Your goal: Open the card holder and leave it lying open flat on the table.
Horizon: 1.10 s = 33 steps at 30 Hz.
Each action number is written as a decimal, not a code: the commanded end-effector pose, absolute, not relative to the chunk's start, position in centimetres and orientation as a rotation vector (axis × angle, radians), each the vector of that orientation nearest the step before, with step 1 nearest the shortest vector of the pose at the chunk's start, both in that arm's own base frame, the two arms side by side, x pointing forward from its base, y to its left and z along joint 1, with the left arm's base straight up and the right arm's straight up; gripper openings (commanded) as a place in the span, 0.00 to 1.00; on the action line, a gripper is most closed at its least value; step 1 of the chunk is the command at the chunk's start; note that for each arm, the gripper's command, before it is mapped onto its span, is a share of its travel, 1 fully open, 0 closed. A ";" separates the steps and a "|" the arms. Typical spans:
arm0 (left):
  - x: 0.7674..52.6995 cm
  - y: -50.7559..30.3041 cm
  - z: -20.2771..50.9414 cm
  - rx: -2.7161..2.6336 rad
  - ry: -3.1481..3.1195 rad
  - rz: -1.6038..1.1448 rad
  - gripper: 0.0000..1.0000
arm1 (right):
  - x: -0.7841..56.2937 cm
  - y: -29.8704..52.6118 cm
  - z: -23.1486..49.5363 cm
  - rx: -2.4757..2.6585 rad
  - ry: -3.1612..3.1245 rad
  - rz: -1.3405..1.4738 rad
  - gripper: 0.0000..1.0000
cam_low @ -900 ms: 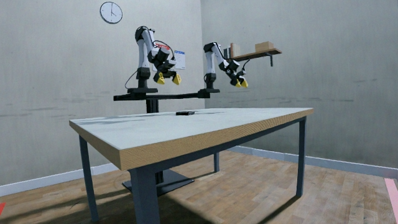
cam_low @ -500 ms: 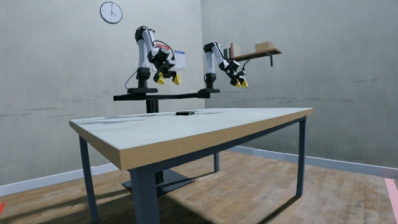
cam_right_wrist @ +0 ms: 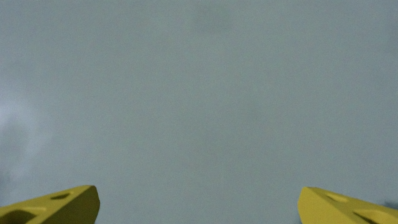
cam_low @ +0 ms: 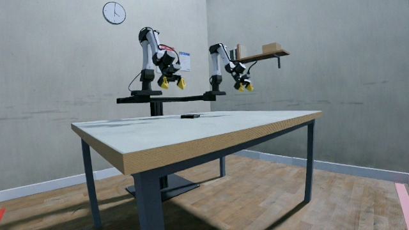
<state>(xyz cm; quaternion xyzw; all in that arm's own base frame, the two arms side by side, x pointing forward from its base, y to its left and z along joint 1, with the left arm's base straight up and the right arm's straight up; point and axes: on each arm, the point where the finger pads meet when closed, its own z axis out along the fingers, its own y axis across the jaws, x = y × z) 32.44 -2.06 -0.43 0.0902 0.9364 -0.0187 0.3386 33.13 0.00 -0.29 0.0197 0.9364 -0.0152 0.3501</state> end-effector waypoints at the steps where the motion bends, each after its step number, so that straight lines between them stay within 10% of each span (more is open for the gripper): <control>1: 31.8 -5.8 0.6 0.587 2.424 -0.194 1.00 | 31.9 1.2 0.1 0.109 2.440 -0.056 1.00; 33: 19.0 -20.8 12.8 1.734 1.409 -1.080 1.00 | 21.9 15.8 -3.0 0.088 2.680 -0.033 1.00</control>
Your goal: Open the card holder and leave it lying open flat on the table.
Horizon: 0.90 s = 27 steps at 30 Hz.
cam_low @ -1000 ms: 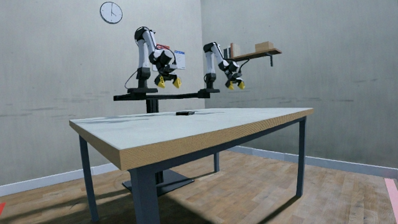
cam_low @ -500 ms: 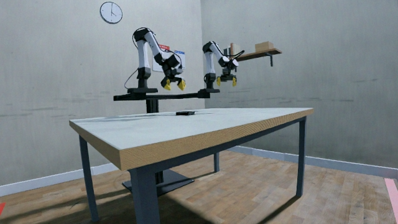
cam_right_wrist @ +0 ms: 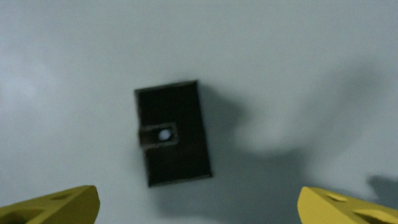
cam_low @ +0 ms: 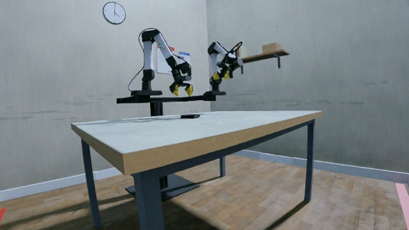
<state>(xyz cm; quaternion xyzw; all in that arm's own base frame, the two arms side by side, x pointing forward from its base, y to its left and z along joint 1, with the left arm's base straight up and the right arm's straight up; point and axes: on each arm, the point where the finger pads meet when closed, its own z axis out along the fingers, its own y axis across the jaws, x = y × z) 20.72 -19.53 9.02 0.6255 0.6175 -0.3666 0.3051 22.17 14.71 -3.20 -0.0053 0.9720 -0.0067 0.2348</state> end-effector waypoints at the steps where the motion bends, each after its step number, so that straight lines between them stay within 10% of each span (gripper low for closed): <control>1: 18.8 -21.0 13.3 1.739 1.378 -1.089 1.00 | 21.6 16.4 -3.0 0.078 2.687 -0.030 1.00; 27: 19.2 -21.4 13.7 1.753 1.352 -1.068 1.00 | 21.2 18.2 -8.8 -0.235 2.950 0.061 0.94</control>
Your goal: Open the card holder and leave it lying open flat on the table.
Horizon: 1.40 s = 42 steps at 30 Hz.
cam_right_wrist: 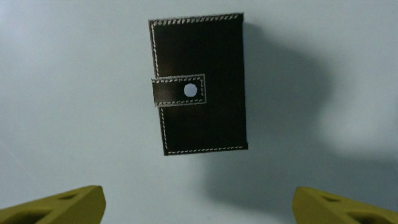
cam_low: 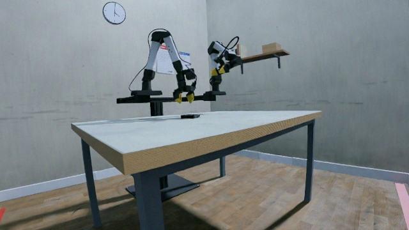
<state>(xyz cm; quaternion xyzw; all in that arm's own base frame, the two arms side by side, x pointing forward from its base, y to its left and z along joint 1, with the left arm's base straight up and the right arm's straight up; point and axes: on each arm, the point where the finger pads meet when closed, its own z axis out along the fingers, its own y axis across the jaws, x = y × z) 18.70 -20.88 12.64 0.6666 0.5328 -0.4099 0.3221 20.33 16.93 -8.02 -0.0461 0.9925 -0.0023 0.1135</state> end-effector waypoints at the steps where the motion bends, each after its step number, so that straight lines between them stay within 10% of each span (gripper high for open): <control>1: 19.2 -21.4 13.7 1.753 1.352 -1.068 1.00 | 21.1 17.9 -9.4 -0.247 2.980 0.050 0.94; 36: 19.7 -21.0 4.1 1.605 1.830 -1.179 1.00 | 22.6 17.1 -17.1 -0.271 3.117 0.001 0.94; 42: 20.0 -21.2 3.5 1.548 1.879 -1.203 1.00 | 23.1 17.5 -16.2 -0.268 3.090 0.028 0.73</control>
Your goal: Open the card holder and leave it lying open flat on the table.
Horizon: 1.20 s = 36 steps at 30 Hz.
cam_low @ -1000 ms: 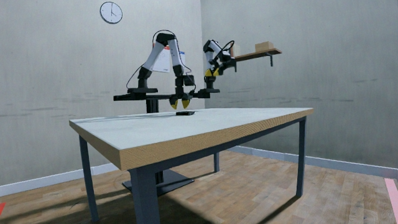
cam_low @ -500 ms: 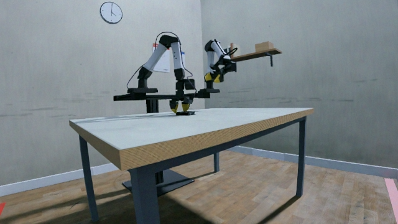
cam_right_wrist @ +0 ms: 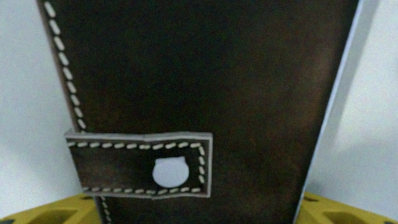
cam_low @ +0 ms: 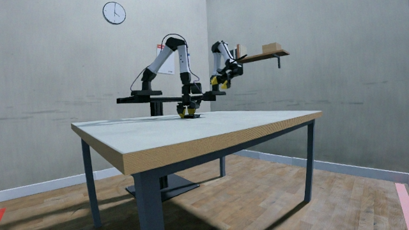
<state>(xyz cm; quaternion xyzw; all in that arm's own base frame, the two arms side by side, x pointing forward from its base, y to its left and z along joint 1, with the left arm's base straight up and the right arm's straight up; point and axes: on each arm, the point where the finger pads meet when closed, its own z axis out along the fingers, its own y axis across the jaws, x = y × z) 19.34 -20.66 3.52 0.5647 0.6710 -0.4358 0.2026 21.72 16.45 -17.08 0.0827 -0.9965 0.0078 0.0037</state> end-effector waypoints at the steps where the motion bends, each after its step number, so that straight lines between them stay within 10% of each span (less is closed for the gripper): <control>1: 20.0 -21.2 3.3 1.538 1.887 -1.208 1.00 | 23.1 17.5 -16.1 0.274 -3.170 -0.029 0.70; 8: 20.2 -21.4 3.0 1.493 1.916 -1.229 1.00 | 22.5 17.0 -15.9 0.273 -3.154 -0.013 0.39; 10: 20.2 -21.4 2.7 1.475 1.936 -1.243 1.00 | 22.2 16.8 -15.1 0.272 -3.143 -0.002 0.62; 36: 22.3 -21.3 4.5 1.210 1.963 -1.352 1.00 | 23.6 16.7 -10.6 1.497 -2.740 0.025 0.62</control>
